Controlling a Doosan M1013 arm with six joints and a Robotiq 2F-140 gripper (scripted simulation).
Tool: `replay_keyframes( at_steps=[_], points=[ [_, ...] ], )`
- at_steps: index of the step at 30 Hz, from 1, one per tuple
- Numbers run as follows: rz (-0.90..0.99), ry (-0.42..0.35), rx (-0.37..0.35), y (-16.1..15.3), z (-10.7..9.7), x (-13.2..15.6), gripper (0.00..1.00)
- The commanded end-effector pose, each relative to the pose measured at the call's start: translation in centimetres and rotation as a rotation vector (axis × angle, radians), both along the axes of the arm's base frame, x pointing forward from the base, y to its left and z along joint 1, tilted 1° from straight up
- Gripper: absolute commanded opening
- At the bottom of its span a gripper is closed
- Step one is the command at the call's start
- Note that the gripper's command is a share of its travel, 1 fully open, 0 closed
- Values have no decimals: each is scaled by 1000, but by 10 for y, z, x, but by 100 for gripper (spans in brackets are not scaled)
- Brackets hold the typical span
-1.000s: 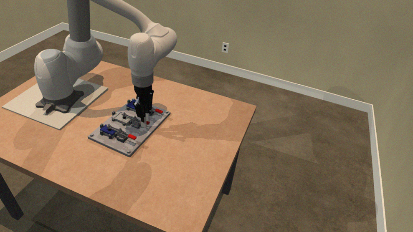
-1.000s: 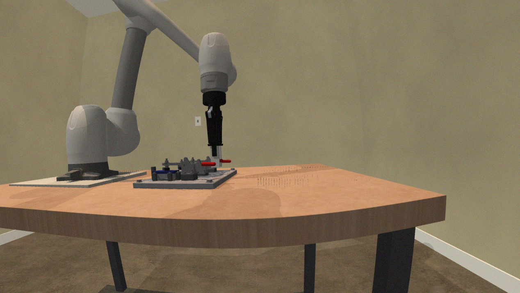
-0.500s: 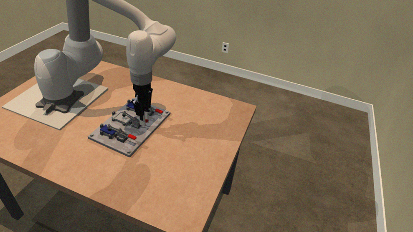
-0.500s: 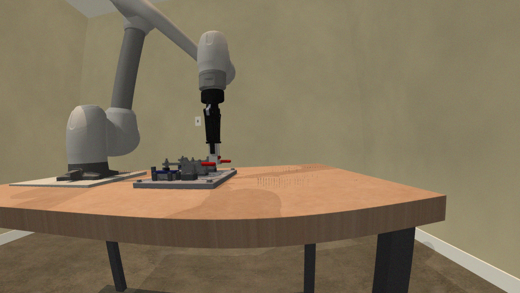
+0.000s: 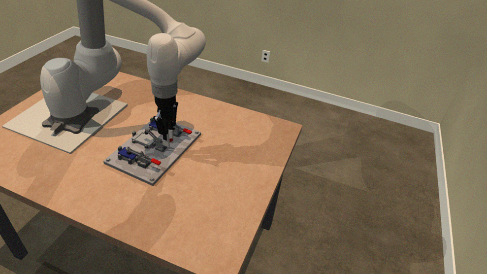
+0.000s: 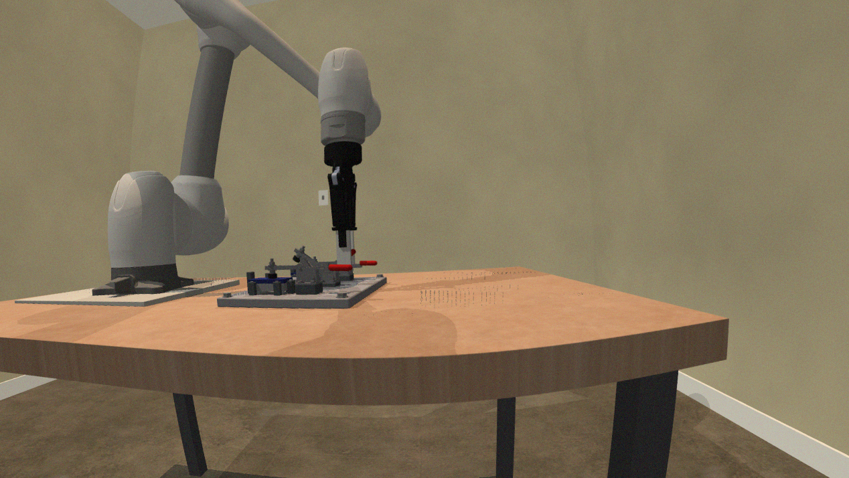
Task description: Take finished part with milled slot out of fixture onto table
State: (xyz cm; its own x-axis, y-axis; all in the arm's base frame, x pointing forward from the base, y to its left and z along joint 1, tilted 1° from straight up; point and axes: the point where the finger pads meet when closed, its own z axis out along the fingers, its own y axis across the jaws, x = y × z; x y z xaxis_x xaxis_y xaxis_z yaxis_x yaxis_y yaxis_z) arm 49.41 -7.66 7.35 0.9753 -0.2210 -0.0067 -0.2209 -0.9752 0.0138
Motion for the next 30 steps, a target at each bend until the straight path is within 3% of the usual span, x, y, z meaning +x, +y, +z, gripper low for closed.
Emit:
replay_keyframes(
  at_steps=[1, 30],
  points=[
    [0, 0, 0, 0, 1, -2, 11],
    [0, 0, 0, 5, 8, -20, 11]
  ],
)
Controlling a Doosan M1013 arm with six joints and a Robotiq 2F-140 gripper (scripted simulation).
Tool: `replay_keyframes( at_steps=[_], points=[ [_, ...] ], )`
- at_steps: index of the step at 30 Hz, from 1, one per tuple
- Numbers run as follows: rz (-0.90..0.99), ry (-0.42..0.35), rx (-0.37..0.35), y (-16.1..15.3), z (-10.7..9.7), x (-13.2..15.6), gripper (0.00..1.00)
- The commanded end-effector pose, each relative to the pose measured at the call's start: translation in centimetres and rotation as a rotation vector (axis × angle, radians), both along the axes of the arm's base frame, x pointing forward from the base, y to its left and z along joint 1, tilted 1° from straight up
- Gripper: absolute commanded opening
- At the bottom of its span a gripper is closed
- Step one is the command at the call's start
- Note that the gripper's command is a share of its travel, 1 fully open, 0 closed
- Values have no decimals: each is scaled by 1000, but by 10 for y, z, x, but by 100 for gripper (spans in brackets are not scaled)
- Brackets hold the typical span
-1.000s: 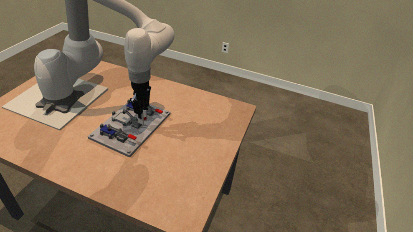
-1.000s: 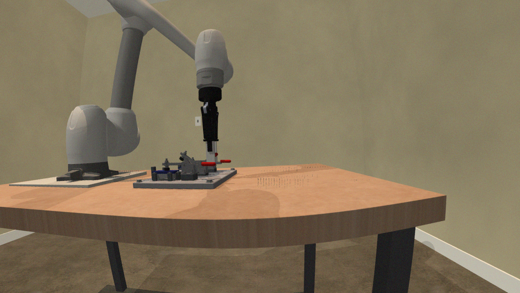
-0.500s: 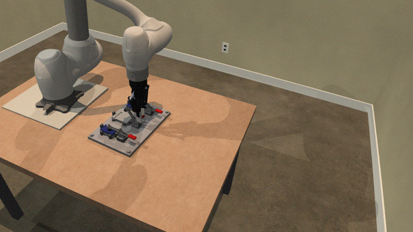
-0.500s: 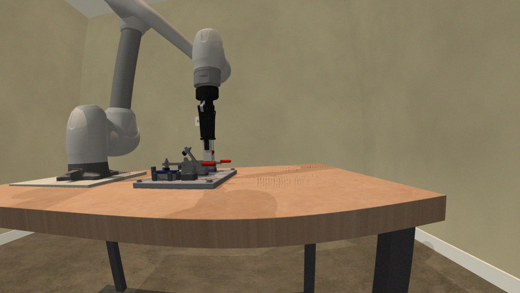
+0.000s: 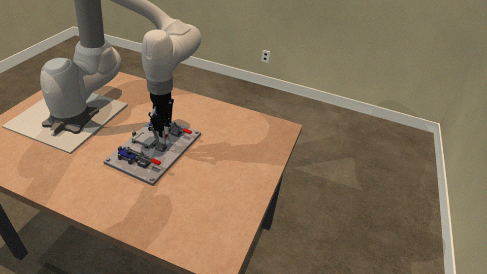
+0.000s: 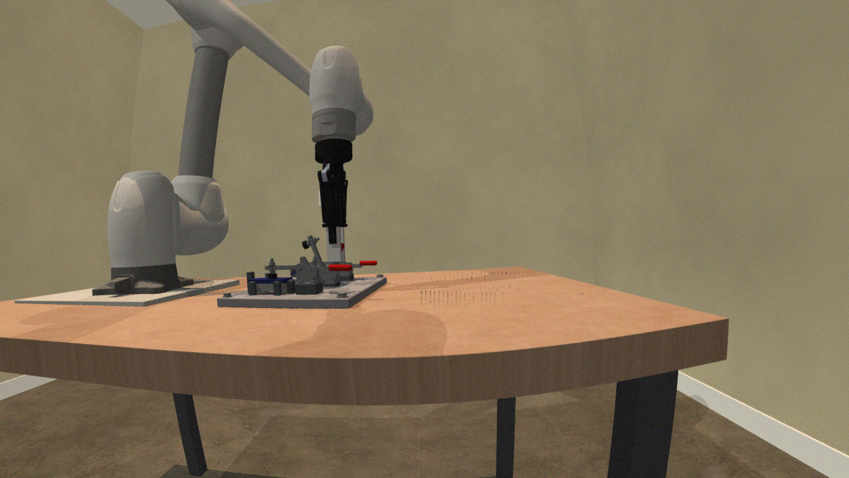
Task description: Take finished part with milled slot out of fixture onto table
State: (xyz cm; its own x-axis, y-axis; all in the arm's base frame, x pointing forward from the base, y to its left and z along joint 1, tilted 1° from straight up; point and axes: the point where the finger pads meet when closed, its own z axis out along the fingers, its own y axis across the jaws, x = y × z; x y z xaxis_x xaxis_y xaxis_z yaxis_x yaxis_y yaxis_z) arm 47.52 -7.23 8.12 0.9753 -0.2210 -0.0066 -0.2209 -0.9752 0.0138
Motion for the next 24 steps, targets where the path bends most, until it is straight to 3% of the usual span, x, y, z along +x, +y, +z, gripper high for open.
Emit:
replay_keyframes(
  at_steps=[1, 24],
  points=[
    [0, 0, 0, 0, 0, -2, 11],
    [0, 0, 0, 2, 0, -10, 11]
  ],
)
